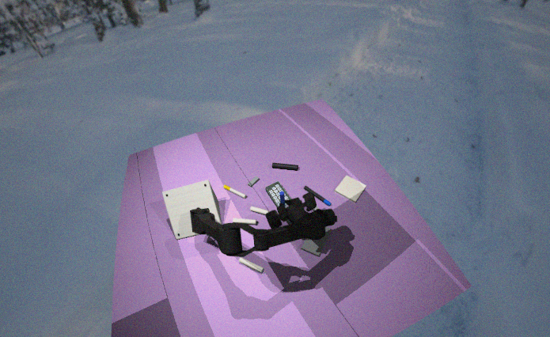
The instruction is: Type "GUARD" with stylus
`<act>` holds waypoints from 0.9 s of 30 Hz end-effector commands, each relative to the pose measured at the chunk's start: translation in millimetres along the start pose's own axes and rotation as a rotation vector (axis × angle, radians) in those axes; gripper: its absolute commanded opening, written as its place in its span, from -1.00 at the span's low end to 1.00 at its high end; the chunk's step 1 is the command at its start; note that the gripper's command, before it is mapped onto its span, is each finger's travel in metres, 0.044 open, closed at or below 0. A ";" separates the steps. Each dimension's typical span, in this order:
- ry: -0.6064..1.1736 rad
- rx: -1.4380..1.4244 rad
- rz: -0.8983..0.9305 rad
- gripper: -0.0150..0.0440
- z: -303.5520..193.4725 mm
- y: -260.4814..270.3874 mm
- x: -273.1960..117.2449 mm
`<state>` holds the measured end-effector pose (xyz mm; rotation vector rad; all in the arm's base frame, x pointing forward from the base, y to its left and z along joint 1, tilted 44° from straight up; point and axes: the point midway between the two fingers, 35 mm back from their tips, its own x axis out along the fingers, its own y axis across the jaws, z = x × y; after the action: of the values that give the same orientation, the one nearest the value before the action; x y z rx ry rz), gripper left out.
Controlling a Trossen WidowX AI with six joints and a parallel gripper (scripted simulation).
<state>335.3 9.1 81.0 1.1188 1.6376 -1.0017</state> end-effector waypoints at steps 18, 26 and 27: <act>-0.002 -0.004 -0.003 -0.22 -32.5 -0.6 -18.1; -0.005 -0.013 -0.008 -0.47 -31.7 0.9 -14.9; -0.005 -0.012 -0.008 -0.49 -32.2 2.9 -14.6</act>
<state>330.7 34.7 104.2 1.0999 1.6442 -0.9975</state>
